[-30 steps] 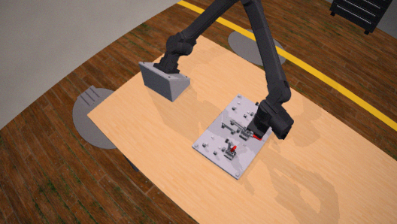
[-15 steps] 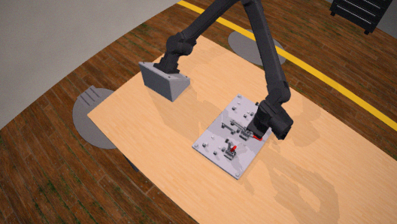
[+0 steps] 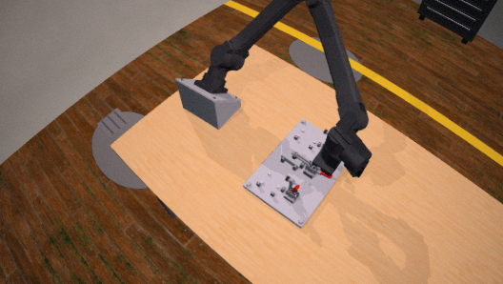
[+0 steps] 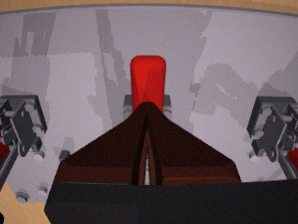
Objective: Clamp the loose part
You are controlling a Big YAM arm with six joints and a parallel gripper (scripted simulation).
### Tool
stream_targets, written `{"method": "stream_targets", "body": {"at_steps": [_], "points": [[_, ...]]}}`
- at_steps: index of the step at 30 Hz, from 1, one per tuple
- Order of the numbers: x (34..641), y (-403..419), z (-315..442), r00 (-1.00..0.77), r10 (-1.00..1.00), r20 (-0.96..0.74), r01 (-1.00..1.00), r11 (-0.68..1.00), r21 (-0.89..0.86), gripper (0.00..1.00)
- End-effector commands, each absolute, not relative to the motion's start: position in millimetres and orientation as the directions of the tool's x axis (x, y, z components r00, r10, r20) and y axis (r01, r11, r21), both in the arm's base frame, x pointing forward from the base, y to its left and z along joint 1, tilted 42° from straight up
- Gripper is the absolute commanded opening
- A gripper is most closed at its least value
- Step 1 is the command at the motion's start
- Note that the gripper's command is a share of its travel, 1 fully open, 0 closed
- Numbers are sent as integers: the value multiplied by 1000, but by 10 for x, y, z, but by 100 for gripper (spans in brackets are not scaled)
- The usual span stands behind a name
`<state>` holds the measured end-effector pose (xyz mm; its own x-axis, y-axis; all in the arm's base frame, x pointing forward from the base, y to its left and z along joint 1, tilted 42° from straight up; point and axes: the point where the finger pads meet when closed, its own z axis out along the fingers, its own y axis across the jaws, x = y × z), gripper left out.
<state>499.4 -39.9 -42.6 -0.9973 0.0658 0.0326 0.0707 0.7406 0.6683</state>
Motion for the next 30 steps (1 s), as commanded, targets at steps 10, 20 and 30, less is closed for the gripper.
{"method": "stream_targets", "body": {"at_steps": [10, 20, 30], "points": [[4987, -349, -501, -997, 70, 40, 79, 737, 671, 0], [4984, -341, -505, -997, 67, 40, 77, 737, 671, 0], [4984, -341, -505, -997, 67, 40, 77, 737, 671, 0]]}}
